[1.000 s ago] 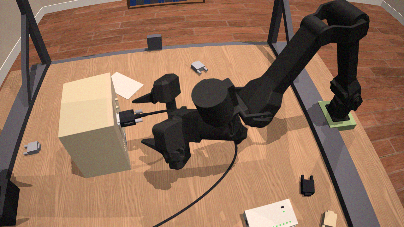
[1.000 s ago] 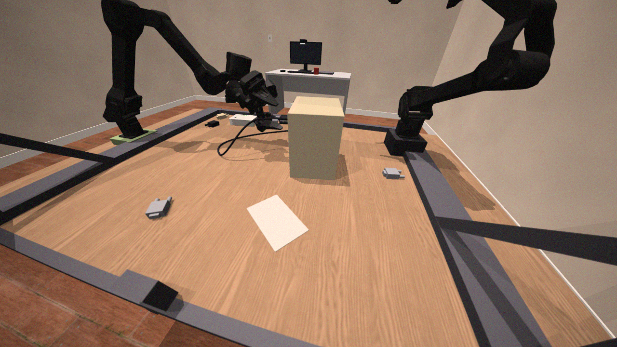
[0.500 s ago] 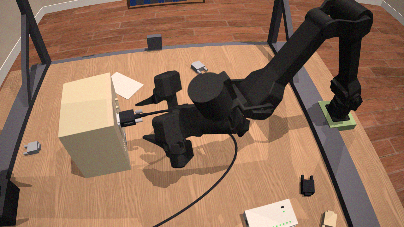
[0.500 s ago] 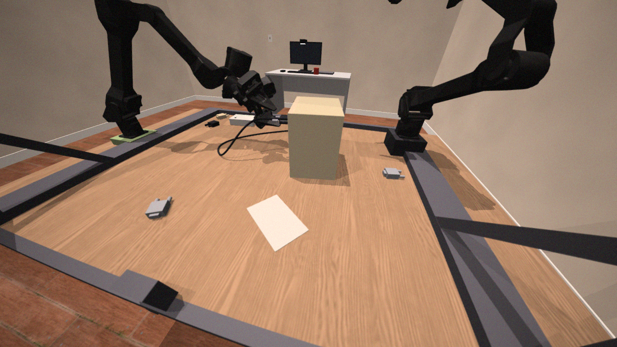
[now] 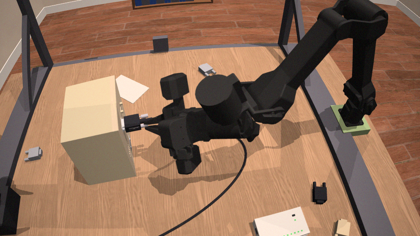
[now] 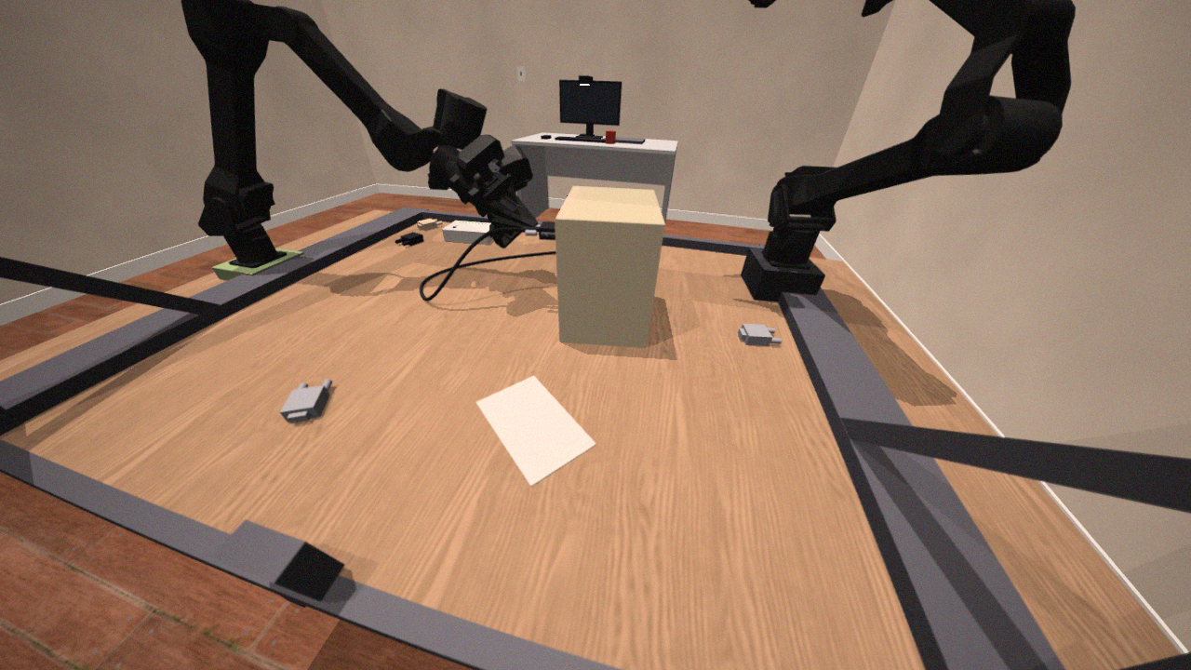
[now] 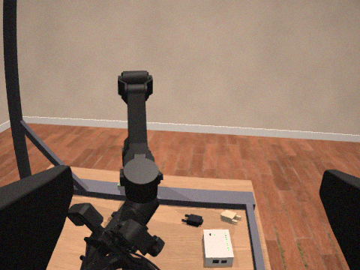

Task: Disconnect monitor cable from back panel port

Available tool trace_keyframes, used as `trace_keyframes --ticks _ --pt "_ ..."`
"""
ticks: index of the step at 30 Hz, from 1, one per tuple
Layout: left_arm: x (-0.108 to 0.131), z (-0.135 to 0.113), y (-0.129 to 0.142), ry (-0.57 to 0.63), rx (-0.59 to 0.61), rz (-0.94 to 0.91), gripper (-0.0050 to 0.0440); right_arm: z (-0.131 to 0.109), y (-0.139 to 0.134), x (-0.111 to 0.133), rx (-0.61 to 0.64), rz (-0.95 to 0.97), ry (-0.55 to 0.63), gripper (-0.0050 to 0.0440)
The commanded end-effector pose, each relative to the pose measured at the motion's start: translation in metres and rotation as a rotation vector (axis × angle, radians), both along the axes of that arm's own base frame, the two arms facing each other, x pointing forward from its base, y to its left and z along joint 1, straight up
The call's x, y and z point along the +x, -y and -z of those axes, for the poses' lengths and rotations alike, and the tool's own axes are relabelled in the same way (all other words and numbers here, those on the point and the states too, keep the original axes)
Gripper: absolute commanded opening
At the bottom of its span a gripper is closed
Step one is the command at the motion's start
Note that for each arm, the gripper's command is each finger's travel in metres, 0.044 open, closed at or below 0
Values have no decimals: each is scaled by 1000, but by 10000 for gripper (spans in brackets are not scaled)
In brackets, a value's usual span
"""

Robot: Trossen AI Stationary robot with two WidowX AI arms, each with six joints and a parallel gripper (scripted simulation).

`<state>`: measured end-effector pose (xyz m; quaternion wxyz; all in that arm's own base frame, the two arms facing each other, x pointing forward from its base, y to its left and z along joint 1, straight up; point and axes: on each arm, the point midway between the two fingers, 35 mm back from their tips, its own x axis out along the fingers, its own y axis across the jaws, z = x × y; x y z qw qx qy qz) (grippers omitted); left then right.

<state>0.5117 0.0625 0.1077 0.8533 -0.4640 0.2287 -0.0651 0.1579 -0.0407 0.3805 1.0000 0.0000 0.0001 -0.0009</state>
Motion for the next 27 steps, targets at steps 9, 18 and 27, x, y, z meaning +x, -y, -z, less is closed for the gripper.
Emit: trace_keyframes --ticks 9,18,27 --pt "2 -12 -1 37 -39 1 0 -3 -1 0 -5 -2 1 440" --pt "2 -11 -2 45 -90 1 0 -3 -1 0 -5 -2 1 440" --pt "1 -9 -3 61 -180 3 0 -3 -1 0 -5 -2 1 440"
